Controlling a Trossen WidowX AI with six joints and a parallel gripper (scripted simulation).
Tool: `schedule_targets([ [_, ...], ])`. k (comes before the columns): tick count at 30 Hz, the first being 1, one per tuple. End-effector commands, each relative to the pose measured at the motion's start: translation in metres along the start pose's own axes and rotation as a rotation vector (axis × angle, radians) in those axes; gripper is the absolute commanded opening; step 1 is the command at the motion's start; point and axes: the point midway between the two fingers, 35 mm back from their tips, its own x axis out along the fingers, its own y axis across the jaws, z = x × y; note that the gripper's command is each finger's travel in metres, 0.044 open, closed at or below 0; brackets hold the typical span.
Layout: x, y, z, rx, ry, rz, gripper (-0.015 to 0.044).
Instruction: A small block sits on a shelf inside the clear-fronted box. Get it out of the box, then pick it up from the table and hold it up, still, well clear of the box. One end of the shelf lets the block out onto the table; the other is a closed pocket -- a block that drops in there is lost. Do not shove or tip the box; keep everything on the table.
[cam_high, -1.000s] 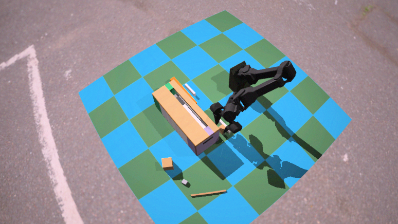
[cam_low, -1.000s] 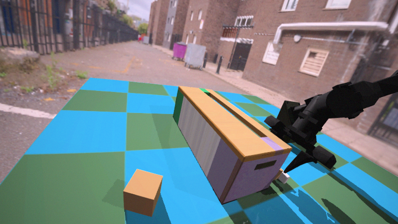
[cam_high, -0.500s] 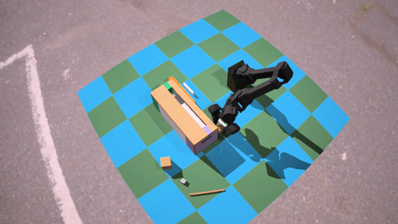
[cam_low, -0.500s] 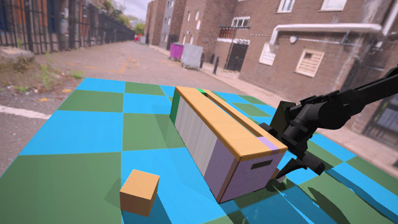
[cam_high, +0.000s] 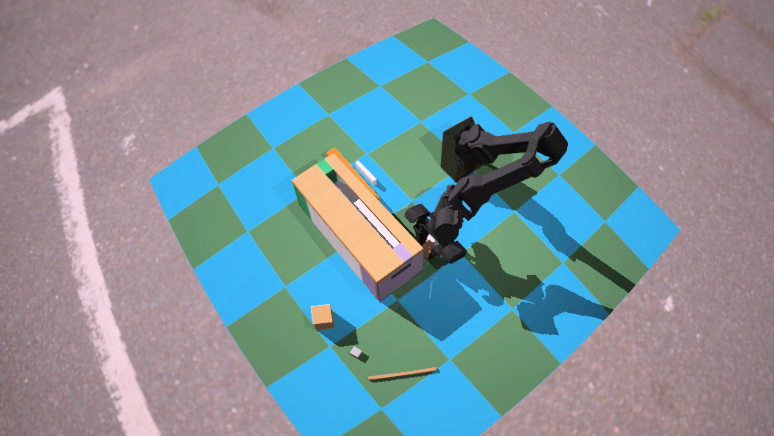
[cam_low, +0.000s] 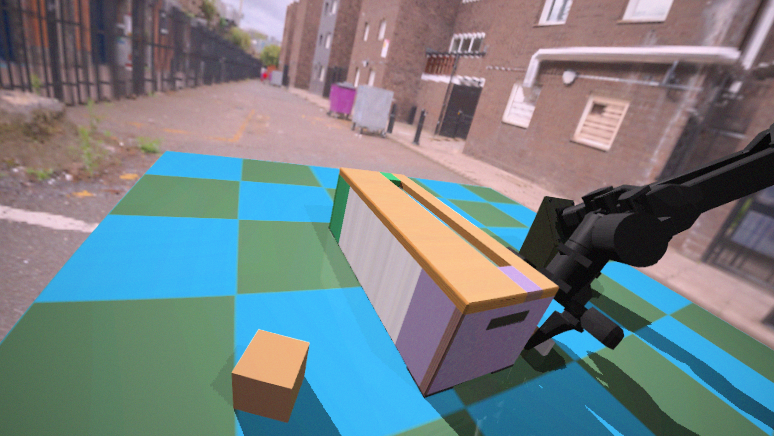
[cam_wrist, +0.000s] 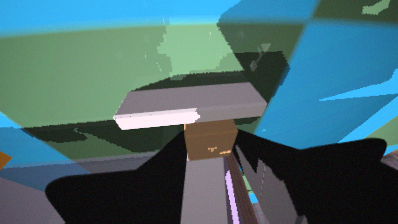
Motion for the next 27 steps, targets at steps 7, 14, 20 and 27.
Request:
schedule_targets([
  [7, -0.009, 0.001, -0.006, 0.001, 0.001, 0.006, 0.0],
  [14, -0.04, 0.001, -0.021, -0.002, 0.0, 0.007, 0.0],
  [20, -0.056, 0.0, -0.026, -0.001, 0.001, 0.004, 0.0],
  [27, -0.059, 0.003, -0.025, 0.183, -0.008, 0.007, 0.0],
])
